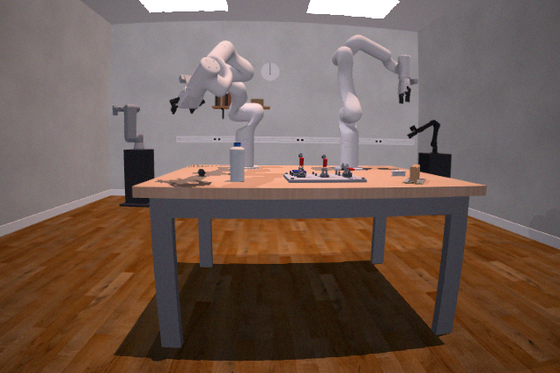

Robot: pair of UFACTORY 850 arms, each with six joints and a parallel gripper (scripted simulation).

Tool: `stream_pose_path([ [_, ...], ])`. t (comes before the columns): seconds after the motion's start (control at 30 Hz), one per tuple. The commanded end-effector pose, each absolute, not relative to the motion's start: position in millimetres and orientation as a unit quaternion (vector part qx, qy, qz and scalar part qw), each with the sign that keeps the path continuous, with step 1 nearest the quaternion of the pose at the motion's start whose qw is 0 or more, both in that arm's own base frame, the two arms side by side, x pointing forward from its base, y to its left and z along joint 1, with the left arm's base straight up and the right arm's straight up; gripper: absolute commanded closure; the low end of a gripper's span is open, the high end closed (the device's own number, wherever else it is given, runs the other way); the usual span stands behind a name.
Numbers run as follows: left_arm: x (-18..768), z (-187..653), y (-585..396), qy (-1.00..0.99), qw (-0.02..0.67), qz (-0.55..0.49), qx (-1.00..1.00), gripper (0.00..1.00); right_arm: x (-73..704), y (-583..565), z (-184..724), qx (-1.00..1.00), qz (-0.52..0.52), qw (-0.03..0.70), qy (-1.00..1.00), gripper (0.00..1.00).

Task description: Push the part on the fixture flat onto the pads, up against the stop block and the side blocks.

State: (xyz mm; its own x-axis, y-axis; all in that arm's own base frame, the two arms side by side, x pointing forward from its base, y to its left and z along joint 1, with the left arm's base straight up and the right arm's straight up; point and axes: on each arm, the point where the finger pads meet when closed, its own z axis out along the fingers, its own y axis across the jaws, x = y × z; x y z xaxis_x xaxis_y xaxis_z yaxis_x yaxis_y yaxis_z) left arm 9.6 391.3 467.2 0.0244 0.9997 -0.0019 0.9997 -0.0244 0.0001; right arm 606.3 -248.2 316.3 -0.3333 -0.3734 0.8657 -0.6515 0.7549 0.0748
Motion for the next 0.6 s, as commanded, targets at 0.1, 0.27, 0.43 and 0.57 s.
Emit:
stream_pose_path([
  [0.1,9.6,468.0,391.7,0.698,0.000,0.000,0.716,0.00,593.1,-153.7,299.7,0.274,0.127,0.398,-0.866,0.00],
  [0.27,9.6,468.0,391.7,0.698,0.000,0.000,0.716,0.00,586.6,-87.7,286.7,0.235,0.107,0.336,-0.906,0.00],
  [0.43,9.6,468.0,391.7,0.698,0.000,0.000,0.716,0.00,581.3,-24.8,274.0,0.190,0.084,0.265,-0.942,0.00],
  [0.57,9.6,468.0,391.7,0.698,0.000,0.000,0.716,0.00,575.0,24.0,265.6,0.168,0.073,0.230,-0.956,0.00],
])
